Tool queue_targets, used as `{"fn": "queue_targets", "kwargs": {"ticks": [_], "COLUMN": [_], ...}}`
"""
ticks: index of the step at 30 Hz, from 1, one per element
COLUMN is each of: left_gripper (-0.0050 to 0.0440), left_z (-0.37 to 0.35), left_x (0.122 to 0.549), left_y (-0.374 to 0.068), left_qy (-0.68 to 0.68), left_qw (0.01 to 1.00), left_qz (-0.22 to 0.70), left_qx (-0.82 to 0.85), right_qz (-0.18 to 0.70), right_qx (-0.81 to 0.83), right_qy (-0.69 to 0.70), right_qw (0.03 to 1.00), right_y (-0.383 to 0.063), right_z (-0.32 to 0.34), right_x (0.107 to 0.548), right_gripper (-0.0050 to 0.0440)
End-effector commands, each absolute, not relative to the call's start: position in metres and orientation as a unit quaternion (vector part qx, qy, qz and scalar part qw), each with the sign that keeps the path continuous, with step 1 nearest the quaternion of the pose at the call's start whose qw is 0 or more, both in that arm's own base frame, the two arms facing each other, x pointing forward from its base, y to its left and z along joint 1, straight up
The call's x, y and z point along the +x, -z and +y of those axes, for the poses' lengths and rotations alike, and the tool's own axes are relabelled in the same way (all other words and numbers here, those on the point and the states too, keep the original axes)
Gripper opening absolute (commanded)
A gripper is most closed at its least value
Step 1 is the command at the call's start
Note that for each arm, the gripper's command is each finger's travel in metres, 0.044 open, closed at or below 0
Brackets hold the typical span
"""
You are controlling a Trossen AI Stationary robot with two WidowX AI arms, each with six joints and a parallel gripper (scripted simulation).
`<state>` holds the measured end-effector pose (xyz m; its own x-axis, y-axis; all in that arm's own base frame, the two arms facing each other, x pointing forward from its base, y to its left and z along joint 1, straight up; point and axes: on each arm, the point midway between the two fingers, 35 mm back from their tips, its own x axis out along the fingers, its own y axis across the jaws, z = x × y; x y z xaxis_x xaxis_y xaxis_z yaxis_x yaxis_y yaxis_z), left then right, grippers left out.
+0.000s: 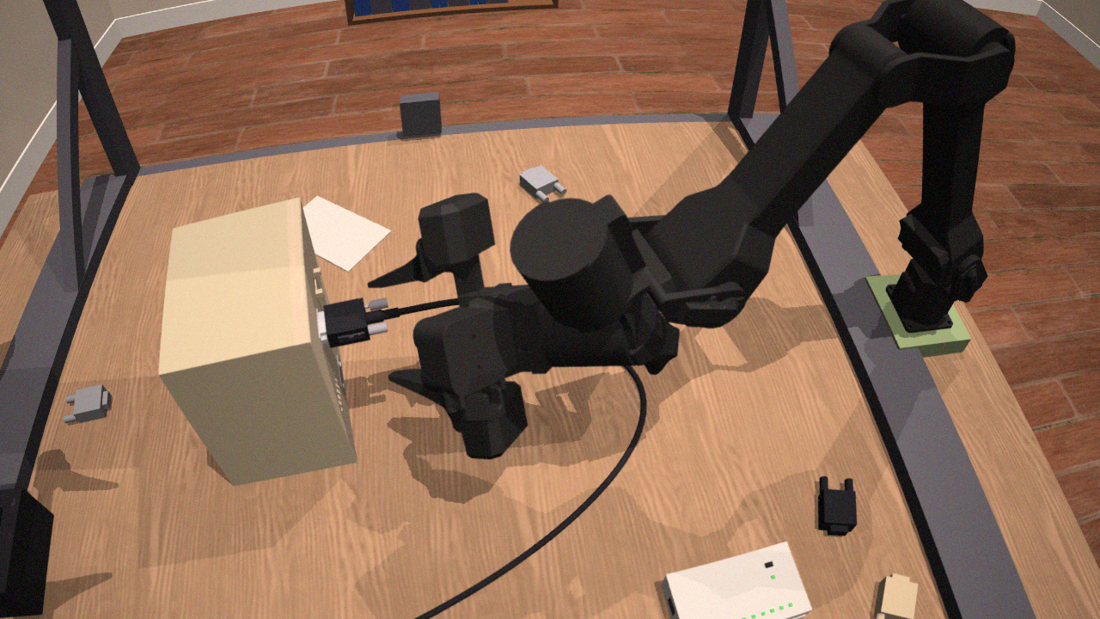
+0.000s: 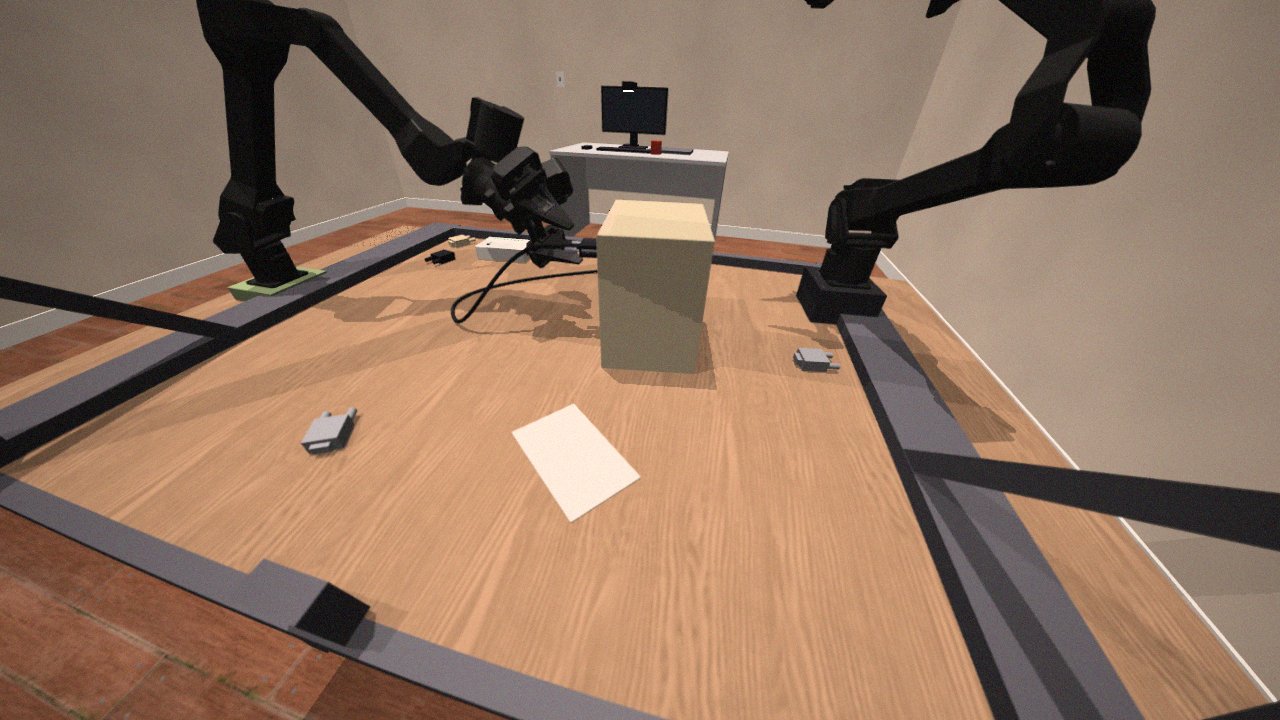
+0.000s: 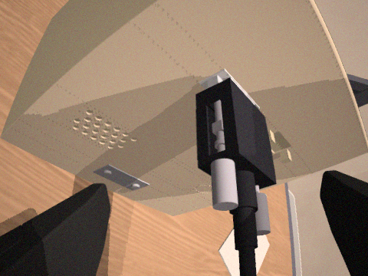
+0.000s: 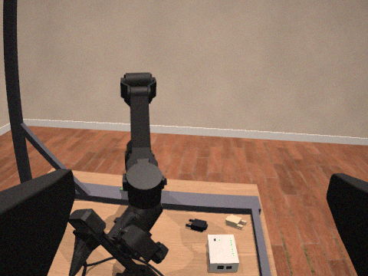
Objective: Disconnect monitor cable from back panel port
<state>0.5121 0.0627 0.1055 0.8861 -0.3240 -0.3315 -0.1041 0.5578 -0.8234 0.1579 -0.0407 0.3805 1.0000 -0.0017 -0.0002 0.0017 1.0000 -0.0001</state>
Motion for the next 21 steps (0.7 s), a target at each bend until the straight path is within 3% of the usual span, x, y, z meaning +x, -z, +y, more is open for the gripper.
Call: {"fn": "queue_targets", "kwargs": {"ticks": [1,10,12,15,21], "left_gripper": [0.0272,0.0056,0.0056,0.0,0.0], "left_z": [0.0633,0.0633,0.0633,0.0633,0.0633], "left_x": [0.514,0.514,0.514,0.514,0.514], "left_y": [-0.1209,-0.1209,-0.1209,-0.1209,-0.1209], "left_qy": [0.07,0.07,0.07,0.07,0.07], "left_qw": [0.859,0.859,0.859,0.859,0.859], "left_qz": [0.217,0.217,0.217,0.217,0.217], "left_qx": [-0.458,-0.458,-0.458,-0.458,-0.458], "right_qz": [-0.001,-0.001,-0.001,-0.001,-0.001], "right_qx": [-0.003,-0.003,-0.003,-0.003,-0.003], "right_qy": [0.0,0.0,0.0,0.0,0.0], "right_qw": [1.0,1.0,1.0,1.0,1.0], "right_y": [-0.3832,-0.3832,-0.3832,-0.3832,-0.3832], "right_z": [-0.0395,-0.0395,-0.0395,-0.0395,-0.0395], "right_x": [0.1576,0.1576,0.1576,0.1576,0.1576], "right_gripper": [0.044,0.044,0.044,0.044,0.044]}}
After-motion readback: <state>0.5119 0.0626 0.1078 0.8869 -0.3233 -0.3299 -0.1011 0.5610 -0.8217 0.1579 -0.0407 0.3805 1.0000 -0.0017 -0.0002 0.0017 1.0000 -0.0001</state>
